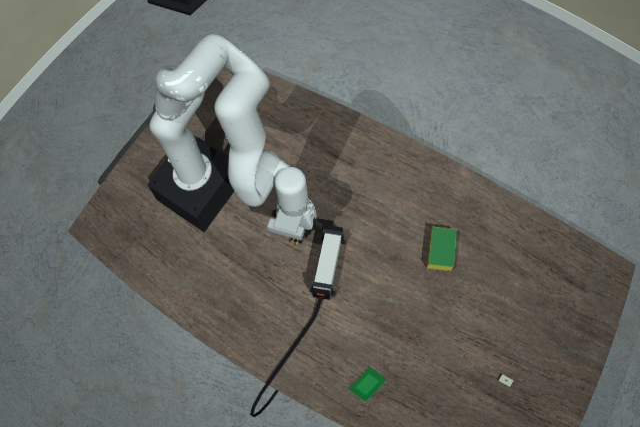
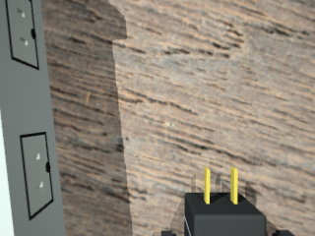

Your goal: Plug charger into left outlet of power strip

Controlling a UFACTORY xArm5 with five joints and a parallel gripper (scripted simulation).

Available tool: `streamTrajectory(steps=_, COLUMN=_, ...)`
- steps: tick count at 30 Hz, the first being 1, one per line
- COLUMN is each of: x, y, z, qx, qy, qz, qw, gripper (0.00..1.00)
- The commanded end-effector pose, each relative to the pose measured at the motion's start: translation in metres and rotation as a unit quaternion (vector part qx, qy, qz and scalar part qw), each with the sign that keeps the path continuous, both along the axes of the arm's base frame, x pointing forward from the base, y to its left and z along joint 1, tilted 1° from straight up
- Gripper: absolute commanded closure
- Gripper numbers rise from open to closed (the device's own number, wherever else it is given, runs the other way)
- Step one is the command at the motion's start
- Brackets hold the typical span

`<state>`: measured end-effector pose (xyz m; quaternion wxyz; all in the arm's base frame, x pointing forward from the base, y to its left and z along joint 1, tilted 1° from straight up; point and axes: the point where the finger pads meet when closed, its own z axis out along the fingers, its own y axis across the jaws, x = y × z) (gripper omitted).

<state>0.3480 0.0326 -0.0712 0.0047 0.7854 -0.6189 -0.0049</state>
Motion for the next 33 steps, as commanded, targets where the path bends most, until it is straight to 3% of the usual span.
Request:
streamTrajectory(steps=1, x=0.0017, y=0.0002, z=-0.0034, qx=0.0, qy=-0.002, qz=0.0, qw=1.0, gripper=0.47)
streamTrajectory(steps=22, x=0.0018, y=0.0003, z=-0.0129, qx=0.0, qy=-0.002, qz=0.0, qw=1.0, gripper=0.47)
streamTrajectory(steps=23, x=0.0018, y=0.0003, z=-0.0129, qx=0.0, qy=-0.002, qz=0.0, qw=1.0, gripper=1.0)
streamTrajectory(steps=33, x=0.0018, y=0.0003, z=-0.0129, qx=0.0, qy=-0.002, qz=0.0, qw=1.0, gripper=1.0)
